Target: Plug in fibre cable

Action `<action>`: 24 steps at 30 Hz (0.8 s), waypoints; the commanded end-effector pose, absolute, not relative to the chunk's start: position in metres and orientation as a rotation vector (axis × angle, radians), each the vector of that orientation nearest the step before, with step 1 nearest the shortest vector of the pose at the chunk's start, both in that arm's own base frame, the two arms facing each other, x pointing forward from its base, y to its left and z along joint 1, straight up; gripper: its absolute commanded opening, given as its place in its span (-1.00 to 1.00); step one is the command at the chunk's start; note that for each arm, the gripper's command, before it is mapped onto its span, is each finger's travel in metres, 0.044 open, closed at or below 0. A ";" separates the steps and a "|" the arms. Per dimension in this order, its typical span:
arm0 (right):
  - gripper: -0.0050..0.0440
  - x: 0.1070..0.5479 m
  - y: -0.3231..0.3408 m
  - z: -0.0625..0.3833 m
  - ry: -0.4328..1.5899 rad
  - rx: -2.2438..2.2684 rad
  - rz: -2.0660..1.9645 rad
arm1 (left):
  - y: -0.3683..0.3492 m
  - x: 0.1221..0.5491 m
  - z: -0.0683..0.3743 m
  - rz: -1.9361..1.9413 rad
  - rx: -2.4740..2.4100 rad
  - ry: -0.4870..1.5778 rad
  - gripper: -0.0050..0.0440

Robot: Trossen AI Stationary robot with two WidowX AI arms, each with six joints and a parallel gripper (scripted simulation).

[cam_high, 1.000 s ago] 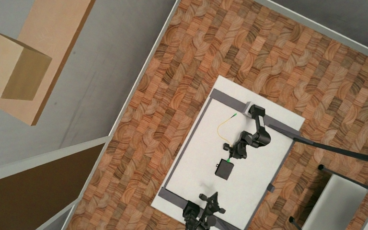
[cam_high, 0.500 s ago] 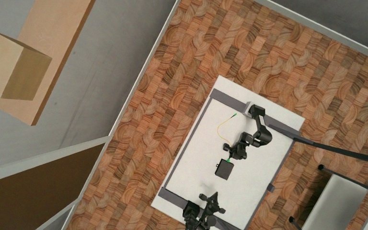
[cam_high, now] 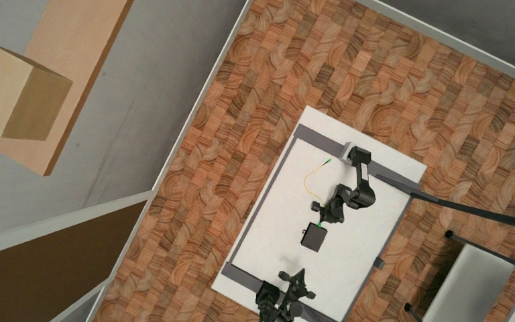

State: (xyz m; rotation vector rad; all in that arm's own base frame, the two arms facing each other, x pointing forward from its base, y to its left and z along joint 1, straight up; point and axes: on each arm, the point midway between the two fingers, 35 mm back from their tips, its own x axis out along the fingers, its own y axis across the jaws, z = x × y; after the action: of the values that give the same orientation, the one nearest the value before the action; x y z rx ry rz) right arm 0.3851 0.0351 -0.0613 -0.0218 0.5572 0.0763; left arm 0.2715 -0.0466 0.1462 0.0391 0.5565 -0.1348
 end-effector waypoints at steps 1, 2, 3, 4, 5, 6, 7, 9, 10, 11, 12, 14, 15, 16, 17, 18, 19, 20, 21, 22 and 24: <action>-1.00 0.419 0.037 -0.053 0.479 -0.020 0.074 | -0.047 0.272 0.151 -0.135 0.037 0.543 -1.00; -1.00 0.418 0.037 -0.053 0.479 -0.020 0.074 | -0.047 0.272 0.151 -0.135 0.037 0.543 -1.00; -1.00 0.418 0.037 -0.053 0.479 -0.020 0.074 | -0.047 0.272 0.151 -0.135 0.037 0.543 -1.00; -1.00 0.418 0.037 -0.053 0.479 -0.020 0.074 | -0.047 0.272 0.151 -0.135 0.037 0.543 -1.00; -1.00 0.418 0.037 -0.053 0.479 -0.020 0.074 | -0.047 0.272 0.151 -0.135 0.037 0.543 -1.00; -1.00 0.418 0.037 -0.053 0.479 -0.020 0.074 | -0.047 0.272 0.151 -0.135 0.037 0.543 -1.00; -1.00 0.418 0.037 -0.053 0.479 -0.020 0.074 | -0.047 0.272 0.151 -0.135 0.037 0.543 -1.00; -1.00 0.418 0.037 -0.053 0.479 -0.020 0.074 | -0.047 0.272 0.151 -0.135 0.037 0.543 -1.00; -1.00 0.418 0.037 -0.053 0.479 -0.020 0.074 | -0.047 0.272 0.151 -0.135 0.037 0.543 -1.00; -1.00 0.418 0.037 -0.053 0.479 -0.020 0.074 | -0.047 0.272 0.151 -0.135 0.037 0.543 -1.00; -1.00 0.418 0.037 -0.053 0.479 -0.020 0.074 | -0.047 0.272 0.151 -0.135 0.037 0.543 -1.00; -0.60 0.416 0.037 -0.055 0.486 -0.020 0.074 | -0.047 0.272 0.151 -0.135 0.037 0.543 -1.00; -0.50 0.415 0.037 -0.055 0.486 -0.020 0.074 | -0.047 0.272 0.151 -0.135 0.037 0.543 -1.00; -0.40 0.416 0.037 -0.049 0.472 -0.020 0.076 | -0.047 0.272 0.151 -0.135 0.037 0.543 -1.00; -0.32 0.416 0.037 -0.049 0.472 -0.020 0.076 | -0.047 0.272 0.151 -0.135 0.037 0.543 -1.00; -0.32 0.415 0.037 -0.049 0.472 -0.020 0.075 | -0.047 0.272 0.151 -0.135 0.037 0.543 -1.00; -0.32 0.414 0.037 -0.049 0.473 -0.020 0.075 | -0.047 0.272 0.151 -0.135 0.037 0.543 -1.00; -0.32 0.413 0.037 -0.049 0.473 -0.019 0.076 | -0.047 0.272 0.151 -0.135 0.037 0.543 -1.00; -0.32 0.413 0.037 -0.049 0.473 -0.019 0.076 | -0.047 0.272 0.151 -0.135 0.037 0.543 -1.00; -0.32 0.410 0.037 -0.051 0.479 -0.020 0.076 | -0.047 0.272 0.151 -0.135 0.037 0.543 -1.00; -0.32 0.410 0.037 -0.048 0.474 -0.019 0.076 | -0.047 0.272 0.151 -0.135 0.037 0.543 -1.00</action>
State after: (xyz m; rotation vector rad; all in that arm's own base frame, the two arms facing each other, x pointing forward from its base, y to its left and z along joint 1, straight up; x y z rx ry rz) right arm 0.4083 0.0368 -0.0579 -0.0187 0.4993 0.0745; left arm 0.2715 -0.0466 0.1462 0.0391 0.5565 -0.1348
